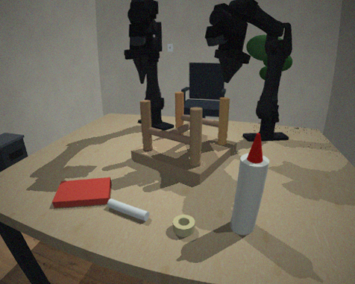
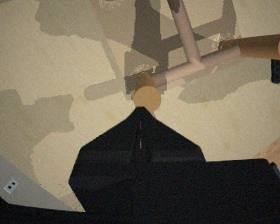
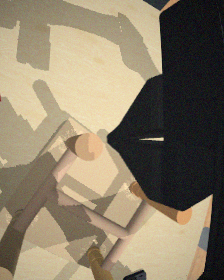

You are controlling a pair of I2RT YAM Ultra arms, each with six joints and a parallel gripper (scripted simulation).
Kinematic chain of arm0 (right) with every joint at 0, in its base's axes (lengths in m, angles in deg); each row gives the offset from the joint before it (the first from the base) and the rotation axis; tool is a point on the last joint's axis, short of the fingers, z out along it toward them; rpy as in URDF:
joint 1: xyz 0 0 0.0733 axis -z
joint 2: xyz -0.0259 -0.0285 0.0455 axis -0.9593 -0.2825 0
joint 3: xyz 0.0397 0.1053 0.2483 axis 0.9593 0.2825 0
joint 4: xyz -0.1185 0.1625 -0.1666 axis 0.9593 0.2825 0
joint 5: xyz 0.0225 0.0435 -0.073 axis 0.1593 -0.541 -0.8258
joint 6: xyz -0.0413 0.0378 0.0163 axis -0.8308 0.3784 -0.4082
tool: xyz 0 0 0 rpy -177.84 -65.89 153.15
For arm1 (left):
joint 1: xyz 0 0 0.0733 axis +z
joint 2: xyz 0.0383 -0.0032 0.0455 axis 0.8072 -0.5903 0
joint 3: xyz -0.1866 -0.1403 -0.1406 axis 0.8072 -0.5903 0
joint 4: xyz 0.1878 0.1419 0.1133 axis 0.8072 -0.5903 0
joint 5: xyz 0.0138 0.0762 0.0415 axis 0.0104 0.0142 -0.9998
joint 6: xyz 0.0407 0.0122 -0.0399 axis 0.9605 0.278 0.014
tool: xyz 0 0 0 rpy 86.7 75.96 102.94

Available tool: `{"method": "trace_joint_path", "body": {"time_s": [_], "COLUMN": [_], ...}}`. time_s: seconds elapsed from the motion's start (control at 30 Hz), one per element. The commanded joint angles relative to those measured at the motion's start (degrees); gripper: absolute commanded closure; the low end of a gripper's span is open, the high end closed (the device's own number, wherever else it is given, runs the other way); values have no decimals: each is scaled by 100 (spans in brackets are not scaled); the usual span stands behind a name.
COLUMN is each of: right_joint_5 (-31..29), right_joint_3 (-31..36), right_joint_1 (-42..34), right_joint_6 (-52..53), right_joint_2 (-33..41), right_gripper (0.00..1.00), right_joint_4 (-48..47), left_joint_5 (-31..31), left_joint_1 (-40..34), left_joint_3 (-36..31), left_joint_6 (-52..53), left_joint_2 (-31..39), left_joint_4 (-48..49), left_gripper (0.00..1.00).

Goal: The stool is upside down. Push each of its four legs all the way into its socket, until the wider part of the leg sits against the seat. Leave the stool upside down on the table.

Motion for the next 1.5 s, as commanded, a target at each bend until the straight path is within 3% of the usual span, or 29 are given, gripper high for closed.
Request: {"method": "trace_joint_path", "body": {"time_s": [0.0, 0.37, 0.43, 0.93, 1.0, 1.27, 1.47], "right_joint_5": [22, 22, 22, 60, 60, 43, 92], "right_joint_3": [154, 1314, 1314, 3473, 3473, 4571, 5117], "right_joint_1": [184, 1300, 1300, 3018, 3018, 3876, 4344], "right_joint_6": [-15, -32, -32, -4, -4, 3, 25], "right_joint_2": [259, 1256, 1256, 2860, 2860, 3631, 3899], "right_gripper": [100, 100, 100, 100, 100, 100, 100], "right_joint_4": [-543, -2857, -2857, -6196, -6196, -7968, -8763], "left_joint_5": [1, -35, -35, -2, -2, -6, 78], "left_joint_1": [225, 1806, 1806, 4263, 4263, 5479, 6131], "left_joint_3": [-127, -859, -859, -2256, -2256, -2969, -3300], "left_joint_6": [9, 48, 48, 49, 49, 57, 26], "left_joint_2": [191, 762, 762, 1601, 1601, 1979, 2069], "left_joint_4": [525, 2890, 2890, 6261, 6261, 8031, 8838], "left_gripper": [100, 100, 100, 100, 100, 100, 100]}}
